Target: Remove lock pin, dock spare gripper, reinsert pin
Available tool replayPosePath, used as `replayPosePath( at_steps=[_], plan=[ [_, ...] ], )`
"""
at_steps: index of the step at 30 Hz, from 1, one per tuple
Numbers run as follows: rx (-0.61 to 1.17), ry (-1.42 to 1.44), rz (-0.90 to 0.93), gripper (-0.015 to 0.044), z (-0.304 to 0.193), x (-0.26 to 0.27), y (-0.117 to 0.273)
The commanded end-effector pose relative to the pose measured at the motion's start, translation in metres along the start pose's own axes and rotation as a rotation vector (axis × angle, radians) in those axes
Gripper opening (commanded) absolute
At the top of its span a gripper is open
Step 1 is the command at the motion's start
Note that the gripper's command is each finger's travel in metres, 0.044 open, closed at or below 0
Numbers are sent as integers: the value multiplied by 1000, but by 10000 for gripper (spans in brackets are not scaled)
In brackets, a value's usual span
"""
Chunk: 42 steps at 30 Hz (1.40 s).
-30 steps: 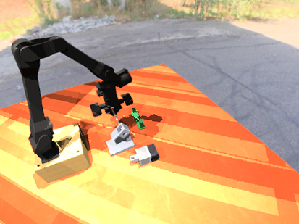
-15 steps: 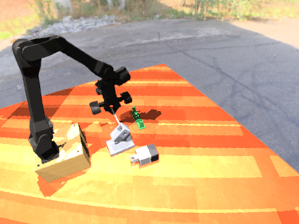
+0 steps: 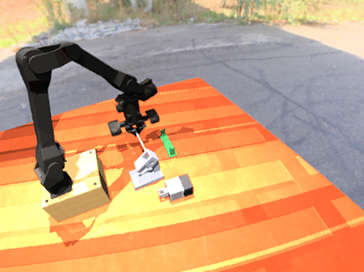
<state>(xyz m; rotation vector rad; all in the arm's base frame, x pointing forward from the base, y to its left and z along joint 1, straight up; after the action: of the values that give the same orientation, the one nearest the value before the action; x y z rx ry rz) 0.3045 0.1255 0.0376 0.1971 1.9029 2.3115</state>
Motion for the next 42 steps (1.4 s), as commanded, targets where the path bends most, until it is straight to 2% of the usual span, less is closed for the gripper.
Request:
replayPosePath(
  at_steps=[1,12,24,31,42],
  plan=[
    [4,-5,-3,0,4,-1,1],
    [5,-5,1,0,12,1,3],
    [8,-1,14,0,14,4,26],
    [8,-1,14,0,13,4,20],
    [6,-24,7,0,30,-25,25]
  ],
)
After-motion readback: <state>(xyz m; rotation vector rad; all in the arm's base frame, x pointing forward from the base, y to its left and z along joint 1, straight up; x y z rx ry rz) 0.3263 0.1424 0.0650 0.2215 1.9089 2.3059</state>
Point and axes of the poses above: the point midway between the two fingers, 35 mm back from their tips, its own y axis back along the fingers, its own x axis across the jaws, z = x × y, the point moved 3 cm from there along y, back along the fingers, and after that the axes turned 8 degrees about -y, right-handed, at the moved point
